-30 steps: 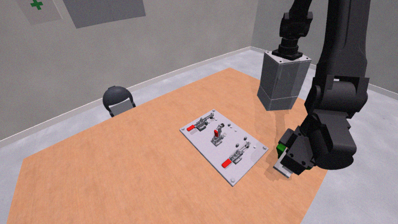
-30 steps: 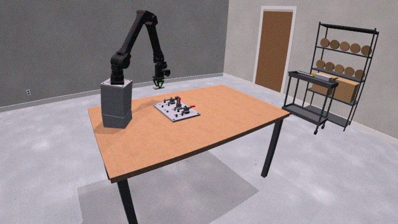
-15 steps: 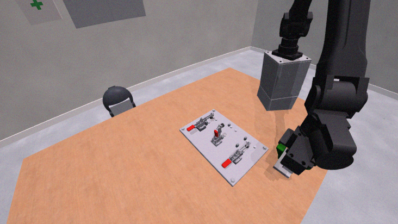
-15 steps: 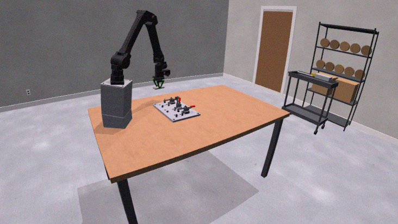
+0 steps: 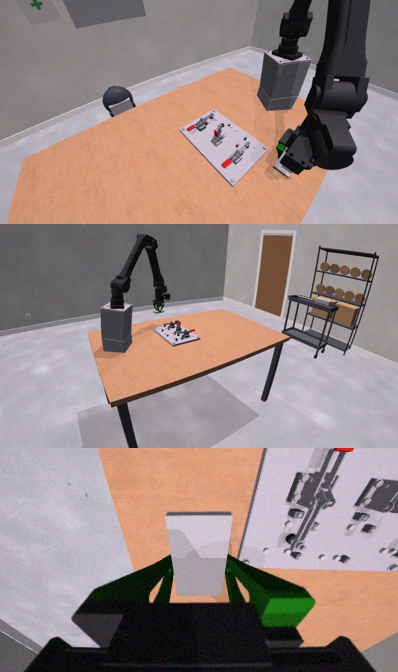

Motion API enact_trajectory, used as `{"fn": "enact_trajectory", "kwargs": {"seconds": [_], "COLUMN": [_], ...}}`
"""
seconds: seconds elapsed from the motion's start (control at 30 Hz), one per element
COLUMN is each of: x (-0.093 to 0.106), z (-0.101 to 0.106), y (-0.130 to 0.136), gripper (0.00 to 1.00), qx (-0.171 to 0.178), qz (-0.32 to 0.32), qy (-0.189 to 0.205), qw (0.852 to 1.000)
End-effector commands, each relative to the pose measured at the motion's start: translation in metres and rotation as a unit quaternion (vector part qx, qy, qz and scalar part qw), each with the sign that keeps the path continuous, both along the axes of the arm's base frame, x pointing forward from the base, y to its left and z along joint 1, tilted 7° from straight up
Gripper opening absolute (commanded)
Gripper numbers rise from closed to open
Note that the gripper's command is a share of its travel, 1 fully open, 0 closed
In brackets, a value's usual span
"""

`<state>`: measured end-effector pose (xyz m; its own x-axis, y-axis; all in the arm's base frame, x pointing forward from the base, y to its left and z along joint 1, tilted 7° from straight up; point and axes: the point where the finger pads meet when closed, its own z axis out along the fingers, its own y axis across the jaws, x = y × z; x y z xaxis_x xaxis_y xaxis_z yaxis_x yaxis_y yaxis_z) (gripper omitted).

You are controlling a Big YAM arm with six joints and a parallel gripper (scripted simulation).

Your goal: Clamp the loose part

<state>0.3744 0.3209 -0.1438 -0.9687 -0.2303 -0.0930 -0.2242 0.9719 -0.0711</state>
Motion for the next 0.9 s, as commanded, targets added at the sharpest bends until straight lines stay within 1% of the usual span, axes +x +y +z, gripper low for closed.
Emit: {"fn": "enact_trajectory", "kwargs": {"seconds": [0.0, 0.47, 0.5, 0.63, 0.87], "x": [-0.003, -0.008, 0.000, -0.010, -0.014], "z": [0.001, -0.005, -0.001, -0.009, -0.014], "y": [0.006, 0.004, 0.011, 0.002, 0.002], "gripper": [0.00, 0.00, 0.00, 0.00, 0.00], "qx": [0.001, 0.001, 0.008, 0.000, 0.001], "qz": [-0.016, -0.020, -0.020, -0.020, -0.020], "qy": [-0.001, 0.000, -0.008, 0.001, 0.000], "qw": [1.000, 1.000, 1.000, 1.000, 1.000]}}
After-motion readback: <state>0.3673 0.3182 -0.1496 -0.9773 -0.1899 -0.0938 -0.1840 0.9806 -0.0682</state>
